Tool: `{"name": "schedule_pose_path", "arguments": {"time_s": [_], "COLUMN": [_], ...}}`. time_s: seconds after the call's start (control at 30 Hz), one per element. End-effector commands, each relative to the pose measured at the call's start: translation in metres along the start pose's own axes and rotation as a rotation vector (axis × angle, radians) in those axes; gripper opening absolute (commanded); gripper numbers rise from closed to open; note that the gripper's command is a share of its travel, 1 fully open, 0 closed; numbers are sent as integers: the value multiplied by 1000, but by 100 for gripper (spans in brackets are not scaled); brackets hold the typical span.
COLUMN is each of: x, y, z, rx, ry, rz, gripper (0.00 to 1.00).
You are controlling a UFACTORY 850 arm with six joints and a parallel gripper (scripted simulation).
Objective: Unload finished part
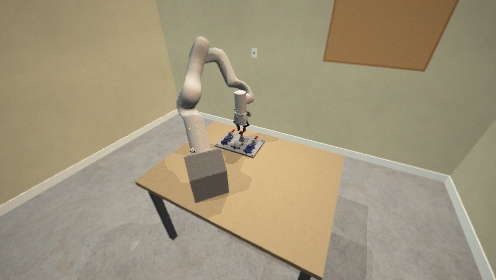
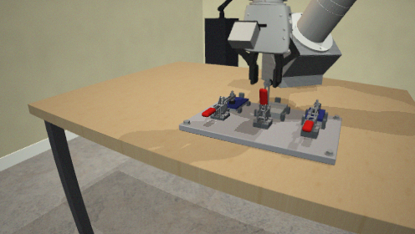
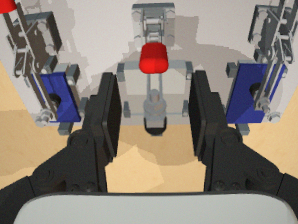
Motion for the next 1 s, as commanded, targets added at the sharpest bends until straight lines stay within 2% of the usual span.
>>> {"name": "schedule_pose_path", "arguments": {"time_s": [0.0, 0.53, 0.57, 0.97], "x": [0, 0, 0, 0], "y": [0, 0, 0, 0], "z": [5, 6, 6, 3], "rx": [0, 0, 0, 0], "ry": [0, 0, 0, 0], "rz": [0, 0, 0, 0], "gripper": [47, 47, 100, 100]}}
Point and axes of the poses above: the point where the finger pads meet when closed, its own z axis back along the fingers, its own y axis across the jaws, x = y × z, the point moved 4 cm from there along z, back along the fingers, and after that the axes turned 14 degrees about z, right-handed, at the moved point
